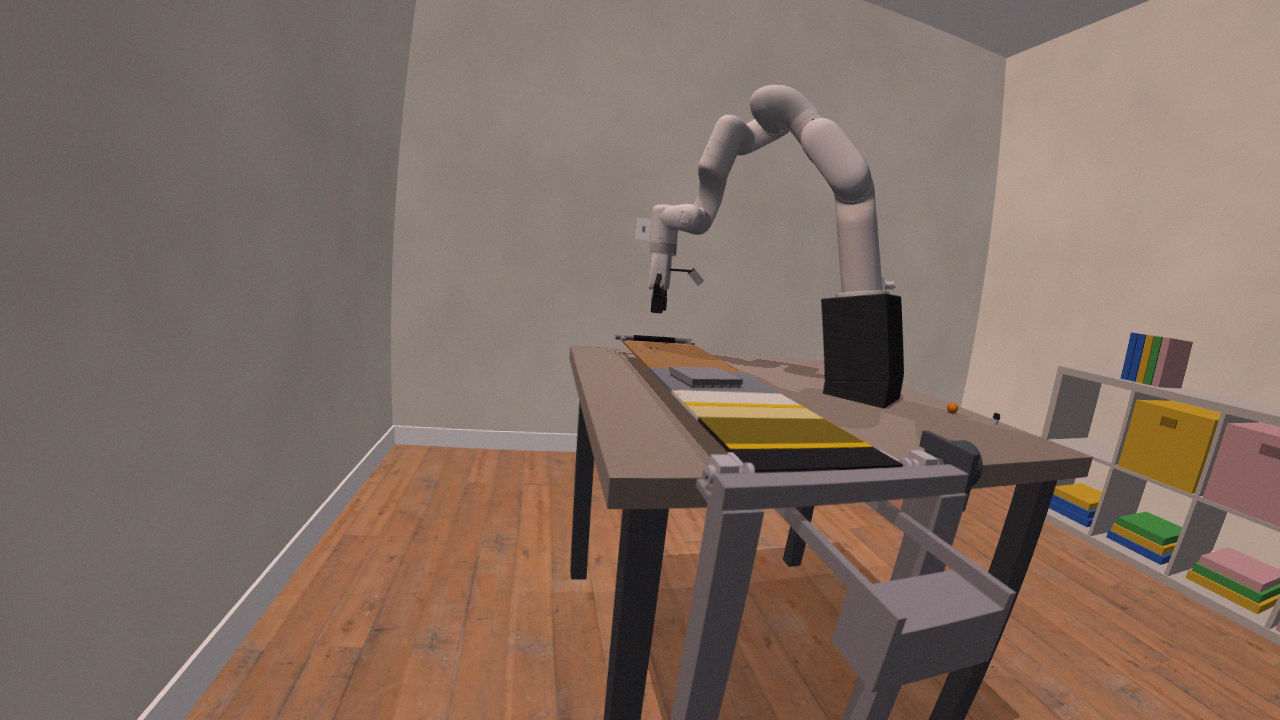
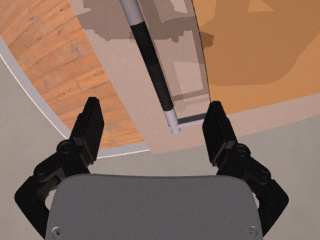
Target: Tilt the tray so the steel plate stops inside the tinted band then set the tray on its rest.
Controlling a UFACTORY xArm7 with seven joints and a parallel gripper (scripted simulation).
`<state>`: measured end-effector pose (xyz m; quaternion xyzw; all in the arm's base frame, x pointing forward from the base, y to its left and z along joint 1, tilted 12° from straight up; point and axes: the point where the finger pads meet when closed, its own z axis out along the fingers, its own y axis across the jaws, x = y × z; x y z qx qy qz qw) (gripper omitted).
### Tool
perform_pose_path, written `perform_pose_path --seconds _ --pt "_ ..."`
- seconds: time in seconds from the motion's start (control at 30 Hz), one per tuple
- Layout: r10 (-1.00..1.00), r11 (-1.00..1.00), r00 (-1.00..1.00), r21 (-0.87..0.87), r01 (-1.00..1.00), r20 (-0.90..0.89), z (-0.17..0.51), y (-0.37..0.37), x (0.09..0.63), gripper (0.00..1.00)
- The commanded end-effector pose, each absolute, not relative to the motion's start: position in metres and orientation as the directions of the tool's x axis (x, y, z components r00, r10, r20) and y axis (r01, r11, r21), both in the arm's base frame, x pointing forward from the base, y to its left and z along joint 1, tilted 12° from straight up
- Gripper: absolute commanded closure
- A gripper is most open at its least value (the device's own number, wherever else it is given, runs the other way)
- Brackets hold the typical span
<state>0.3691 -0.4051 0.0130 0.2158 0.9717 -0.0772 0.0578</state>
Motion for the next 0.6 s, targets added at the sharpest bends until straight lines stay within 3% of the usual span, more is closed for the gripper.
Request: perform_pose_path --seconds 0.0,0.27,0.57 --pt "0.32 0.932 -0.936 -0.13 0.339 -0.143 0.0144 -0.4063 0.3712 0.0" --pt "0.119 0.978 -0.985 -0.157 0.138 -0.124 0.0139 -0.4068 0.3736 0.0" --pt "0.069 0.983 -0.99 -0.163 0.088 -0.119 0.0139 -0.4069 0.3742 0.0"
